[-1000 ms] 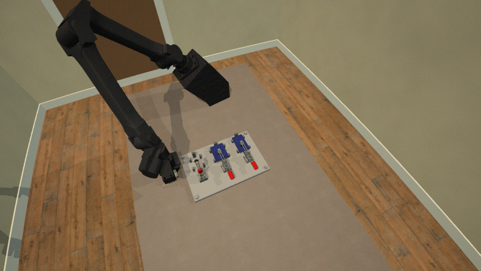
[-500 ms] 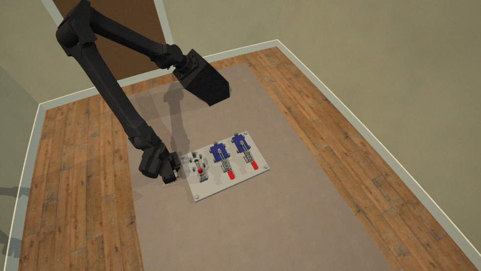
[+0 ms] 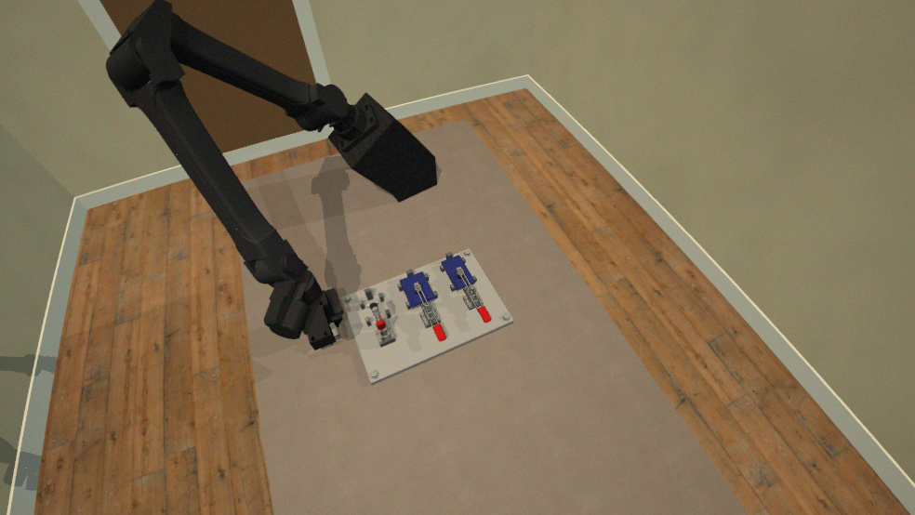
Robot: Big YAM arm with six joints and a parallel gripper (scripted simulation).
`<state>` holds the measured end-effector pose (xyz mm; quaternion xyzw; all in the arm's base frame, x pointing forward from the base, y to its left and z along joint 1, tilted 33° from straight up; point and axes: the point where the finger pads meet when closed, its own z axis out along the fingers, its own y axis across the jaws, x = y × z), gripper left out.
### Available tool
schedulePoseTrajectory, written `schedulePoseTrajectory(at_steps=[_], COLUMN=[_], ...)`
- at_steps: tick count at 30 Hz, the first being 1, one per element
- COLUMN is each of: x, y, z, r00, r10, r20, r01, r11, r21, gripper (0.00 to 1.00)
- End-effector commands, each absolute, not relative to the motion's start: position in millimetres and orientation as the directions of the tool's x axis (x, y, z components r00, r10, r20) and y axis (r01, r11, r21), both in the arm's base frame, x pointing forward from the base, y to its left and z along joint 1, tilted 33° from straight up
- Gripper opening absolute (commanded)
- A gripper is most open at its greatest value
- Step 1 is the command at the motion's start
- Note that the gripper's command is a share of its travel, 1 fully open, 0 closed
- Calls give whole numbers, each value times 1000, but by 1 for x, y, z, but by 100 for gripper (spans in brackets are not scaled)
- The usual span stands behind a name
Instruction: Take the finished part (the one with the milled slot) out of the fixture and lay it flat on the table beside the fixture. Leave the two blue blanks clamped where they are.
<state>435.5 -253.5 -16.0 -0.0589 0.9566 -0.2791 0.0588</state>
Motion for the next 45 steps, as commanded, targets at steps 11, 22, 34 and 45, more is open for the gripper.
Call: schedulePoseTrajectory(at_steps=[11,22,34,45], x=[445,445,445,446], y=[-266,-267,-268,-270], z=[-14,-14,-16,-18], r00=[-985,-985,-985,-985], r10=[-135,-135,-137,-137], r20=[-103,-103,-102,-102], r01=[-56,-57,-59,-59], r11=[833,833,833,833], r21=[-551,-551,-551,-551], gripper=[0,0,0,0])
